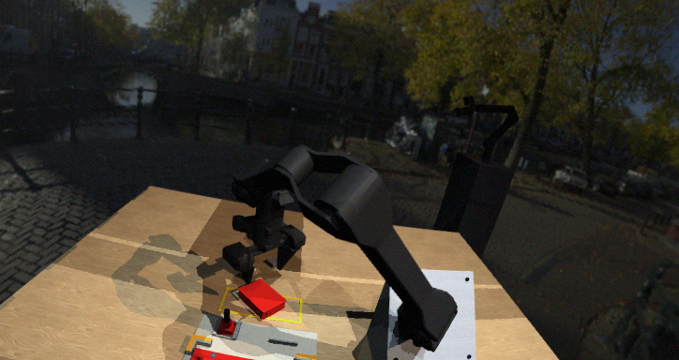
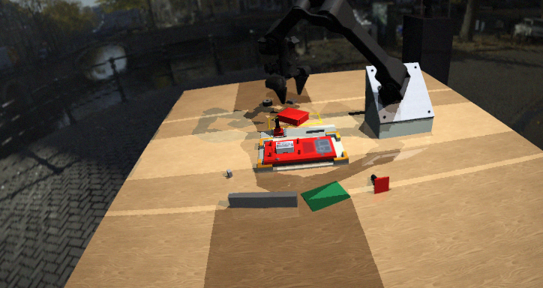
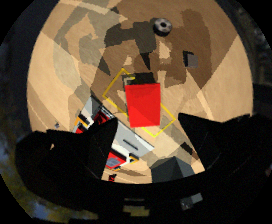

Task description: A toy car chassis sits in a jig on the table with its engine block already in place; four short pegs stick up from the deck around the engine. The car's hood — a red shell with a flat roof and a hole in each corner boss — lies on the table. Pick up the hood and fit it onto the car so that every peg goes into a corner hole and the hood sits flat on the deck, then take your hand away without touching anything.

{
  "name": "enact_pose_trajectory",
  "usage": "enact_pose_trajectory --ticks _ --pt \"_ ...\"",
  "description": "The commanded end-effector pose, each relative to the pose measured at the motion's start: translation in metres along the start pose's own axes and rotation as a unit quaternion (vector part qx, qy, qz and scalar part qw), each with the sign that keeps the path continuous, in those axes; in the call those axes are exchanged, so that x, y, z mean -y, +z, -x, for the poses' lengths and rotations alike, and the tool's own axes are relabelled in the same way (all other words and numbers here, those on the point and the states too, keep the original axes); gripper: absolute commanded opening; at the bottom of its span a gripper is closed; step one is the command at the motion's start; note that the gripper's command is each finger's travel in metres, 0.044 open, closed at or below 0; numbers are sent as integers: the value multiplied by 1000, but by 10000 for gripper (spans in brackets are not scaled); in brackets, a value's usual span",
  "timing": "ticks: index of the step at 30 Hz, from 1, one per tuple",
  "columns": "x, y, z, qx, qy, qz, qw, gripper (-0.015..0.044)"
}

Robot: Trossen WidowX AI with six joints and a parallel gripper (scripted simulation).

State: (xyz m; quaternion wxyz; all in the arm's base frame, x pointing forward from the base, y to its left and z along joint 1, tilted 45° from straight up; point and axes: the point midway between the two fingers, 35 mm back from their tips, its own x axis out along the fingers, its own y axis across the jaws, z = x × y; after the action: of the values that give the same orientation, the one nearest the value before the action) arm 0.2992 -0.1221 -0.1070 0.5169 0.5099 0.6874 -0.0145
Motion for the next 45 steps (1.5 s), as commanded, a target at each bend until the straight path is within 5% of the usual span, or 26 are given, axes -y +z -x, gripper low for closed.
enact_pose_trajectory --ticks 1,45 --pt "-2 -2 0 -3 5 3 1000 440" --pt "-3 -2 -40 -4 5 3 1000 440"
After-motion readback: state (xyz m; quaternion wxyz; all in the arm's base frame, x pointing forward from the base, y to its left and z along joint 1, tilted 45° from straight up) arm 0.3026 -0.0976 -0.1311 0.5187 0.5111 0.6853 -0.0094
